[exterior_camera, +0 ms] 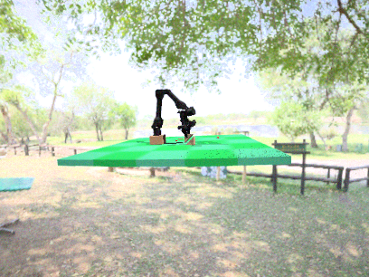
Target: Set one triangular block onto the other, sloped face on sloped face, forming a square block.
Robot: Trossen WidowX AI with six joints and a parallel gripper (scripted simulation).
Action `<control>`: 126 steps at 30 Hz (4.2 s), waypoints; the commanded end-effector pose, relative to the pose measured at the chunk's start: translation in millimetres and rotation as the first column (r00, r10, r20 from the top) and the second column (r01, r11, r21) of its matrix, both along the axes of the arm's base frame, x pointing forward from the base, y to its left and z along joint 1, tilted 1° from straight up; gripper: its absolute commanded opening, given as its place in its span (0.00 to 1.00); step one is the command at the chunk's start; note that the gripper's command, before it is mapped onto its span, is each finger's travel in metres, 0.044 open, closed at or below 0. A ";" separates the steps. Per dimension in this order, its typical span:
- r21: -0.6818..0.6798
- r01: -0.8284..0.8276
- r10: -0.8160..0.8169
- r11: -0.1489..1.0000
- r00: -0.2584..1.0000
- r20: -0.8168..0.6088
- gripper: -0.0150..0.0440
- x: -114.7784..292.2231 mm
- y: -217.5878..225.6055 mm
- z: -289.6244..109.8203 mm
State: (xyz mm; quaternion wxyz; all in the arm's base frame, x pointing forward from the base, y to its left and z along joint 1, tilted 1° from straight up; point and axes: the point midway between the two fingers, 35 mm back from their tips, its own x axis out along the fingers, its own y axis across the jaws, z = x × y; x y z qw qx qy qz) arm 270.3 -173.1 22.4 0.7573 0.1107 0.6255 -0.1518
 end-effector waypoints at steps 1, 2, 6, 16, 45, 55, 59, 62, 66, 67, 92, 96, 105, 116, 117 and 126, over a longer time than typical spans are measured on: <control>0.002 -0.004 0.004 1.000 1.000 0.004 0.25 1.8 0.1 -2.4; 0.002 -0.004 0.004 1.000 1.000 0.004 0.25 2.0 0.0 -3.0; 0.002 -0.004 0.004 1.000 1.000 0.004 0.25 2.9 -0.4 -5.4; 0.002 -0.003 0.003 1.000 1.000 0.004 0.25 5.0 -1.2 -11.5; 0.000 0.003 -0.003 1.000 1.000 0.003 0.25 6.2 -1.5 -16.2; -0.005 0.005 -0.005 1.000 1.000 -0.001 0.25 5.7 -2.0 -16.3; -0.006 0.005 -0.005 1.000 1.000 -0.001 0.25 5.6 -2.2 -16.2; -0.006 0.005 -0.005 1.000 1.000 -0.001 0.25 5.6 -2.2 -16.3; -0.006 0.005 -0.005 1.000 1.000 -0.001 0.25 5.8 -2.3 -16.7; -0.006 0.005 -0.005 1.000 1.000 -0.001 0.25 5.9 -2.3 -16.9; -0.001 0.001 -0.001 1.000 1.000 -0.002 0.57 5.9 -1.7 -17.9; -0.001 0.001 -0.001 1.000 1.000 -0.002 0.74 5.9 -1.7 -17.9; -0.001 0.001 -0.001 1.000 1.000 -0.002 1.00 5.9 -1.7 -17.9; -0.001 0.001 -0.001 1.000 1.000 -0.002 1.00 -5.3 4.0 67.6; -0.001 0.001 -0.001 1.000 1.000 -0.003 1.00 -9.0 6.2 80.2; -0.014 0.004 -0.004 1.000 1.000 0.017 1.00 -7.3 5.1 89.1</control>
